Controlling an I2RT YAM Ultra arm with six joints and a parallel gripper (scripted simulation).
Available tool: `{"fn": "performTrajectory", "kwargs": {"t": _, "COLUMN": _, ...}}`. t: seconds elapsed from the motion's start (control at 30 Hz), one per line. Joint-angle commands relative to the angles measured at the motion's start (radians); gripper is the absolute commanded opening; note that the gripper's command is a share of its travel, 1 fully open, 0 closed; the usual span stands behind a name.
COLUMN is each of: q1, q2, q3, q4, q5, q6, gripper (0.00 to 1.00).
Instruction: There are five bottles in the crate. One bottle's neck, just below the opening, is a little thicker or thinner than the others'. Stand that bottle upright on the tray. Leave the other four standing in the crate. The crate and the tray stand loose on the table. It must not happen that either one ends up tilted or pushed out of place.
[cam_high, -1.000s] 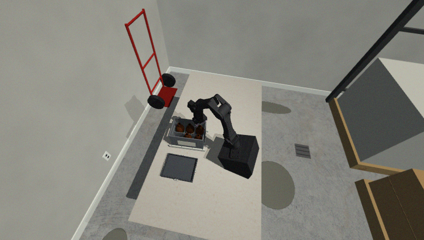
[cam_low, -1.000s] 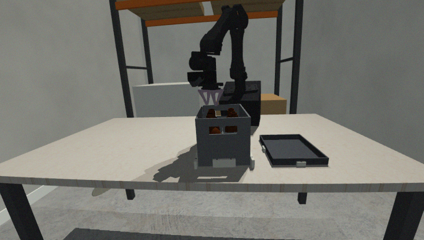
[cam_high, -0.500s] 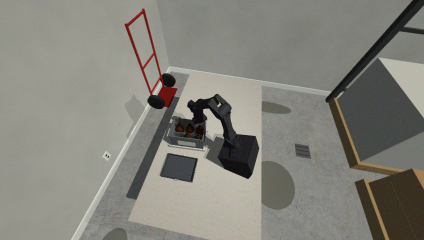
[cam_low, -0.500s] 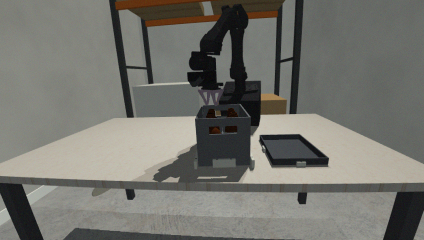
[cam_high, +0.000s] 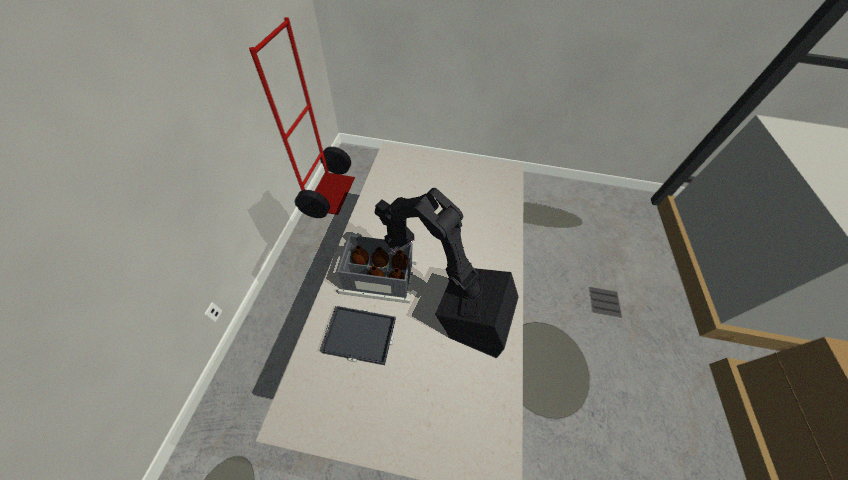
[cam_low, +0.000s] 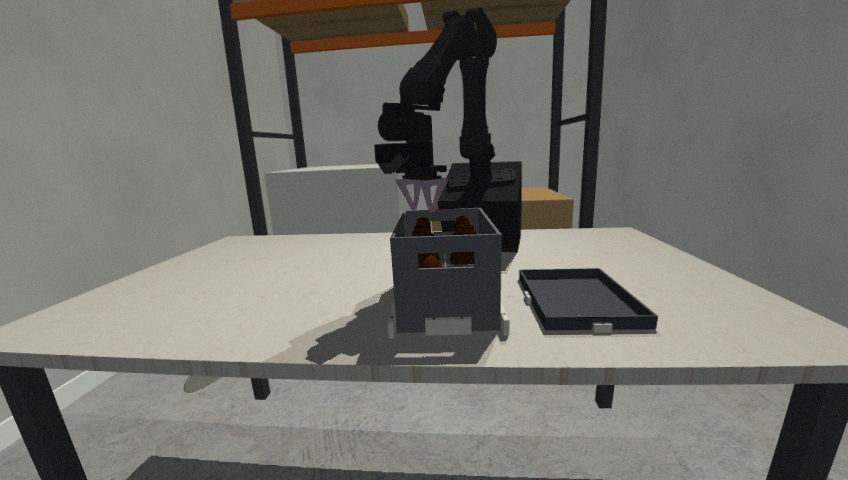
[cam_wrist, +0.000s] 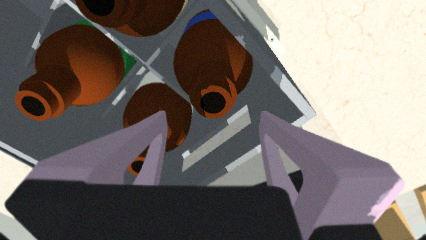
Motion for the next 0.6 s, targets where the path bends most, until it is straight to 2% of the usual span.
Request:
{"fn": "performTrajectory", "kwargs": {"t": 0.0, "q1": 0.001, "q2": 0.000, "q3": 0.029, "q4": 0.013, "q5": 0.006, "q6": 0.006, "gripper": 0.61}}
{"fn": "performTrajectory", "kwargs": {"t": 0.57, "q1": 0.002, "q2": 0.002, "q3": 0.033, "q4": 0.007, "q5": 0.006, "q6": 0.006, "gripper": 0.61}}
